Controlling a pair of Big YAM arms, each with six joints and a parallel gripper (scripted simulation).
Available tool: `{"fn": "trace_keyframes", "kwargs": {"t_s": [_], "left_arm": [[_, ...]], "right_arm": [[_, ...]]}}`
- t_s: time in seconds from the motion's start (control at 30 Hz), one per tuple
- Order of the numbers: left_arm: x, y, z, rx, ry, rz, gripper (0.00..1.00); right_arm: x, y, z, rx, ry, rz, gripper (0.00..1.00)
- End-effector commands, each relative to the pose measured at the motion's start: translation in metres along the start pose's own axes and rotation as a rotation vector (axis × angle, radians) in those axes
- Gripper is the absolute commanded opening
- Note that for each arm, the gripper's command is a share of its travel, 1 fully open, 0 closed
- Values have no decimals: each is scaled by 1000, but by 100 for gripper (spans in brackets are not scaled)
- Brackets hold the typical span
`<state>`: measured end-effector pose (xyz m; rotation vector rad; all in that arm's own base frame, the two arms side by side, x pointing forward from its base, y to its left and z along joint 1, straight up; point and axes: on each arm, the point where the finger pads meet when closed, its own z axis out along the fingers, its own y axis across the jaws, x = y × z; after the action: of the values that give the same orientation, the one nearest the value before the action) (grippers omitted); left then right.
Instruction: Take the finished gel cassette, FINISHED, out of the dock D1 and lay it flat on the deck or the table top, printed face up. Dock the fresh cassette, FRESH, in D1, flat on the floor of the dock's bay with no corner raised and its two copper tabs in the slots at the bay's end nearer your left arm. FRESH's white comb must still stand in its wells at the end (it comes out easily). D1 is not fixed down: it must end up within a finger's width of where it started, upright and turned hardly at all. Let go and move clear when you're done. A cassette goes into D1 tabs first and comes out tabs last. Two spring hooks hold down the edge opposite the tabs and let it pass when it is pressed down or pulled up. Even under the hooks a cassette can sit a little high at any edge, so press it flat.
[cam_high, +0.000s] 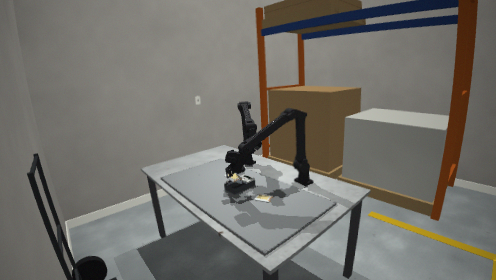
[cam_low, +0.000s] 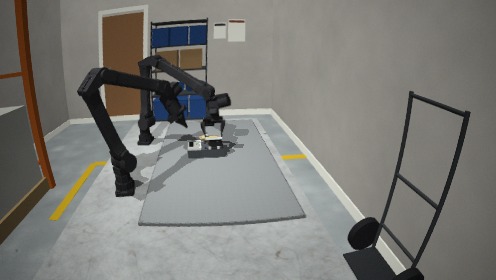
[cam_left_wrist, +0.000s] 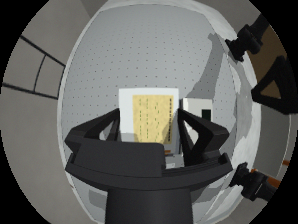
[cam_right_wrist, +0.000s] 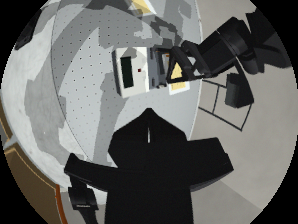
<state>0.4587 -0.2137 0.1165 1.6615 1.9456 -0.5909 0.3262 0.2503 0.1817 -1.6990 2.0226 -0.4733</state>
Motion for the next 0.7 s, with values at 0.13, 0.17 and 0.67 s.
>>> {"fn": "trace_keyframes", "kwargs": {"t_s": [0.13,0.17,0.67], "left_arm": [[-2,2,-1,-12,-8,12,0],[-2,2,-1,-12,-8,12,0],[-2,2,-1,-12,-8,12,0]], "right_arm": [[-17,-23,-24,34,-44,24,0],[-17,-23,-25,34,-44,24,0],[-18,-30,-36,34,-44,24,0]]}}
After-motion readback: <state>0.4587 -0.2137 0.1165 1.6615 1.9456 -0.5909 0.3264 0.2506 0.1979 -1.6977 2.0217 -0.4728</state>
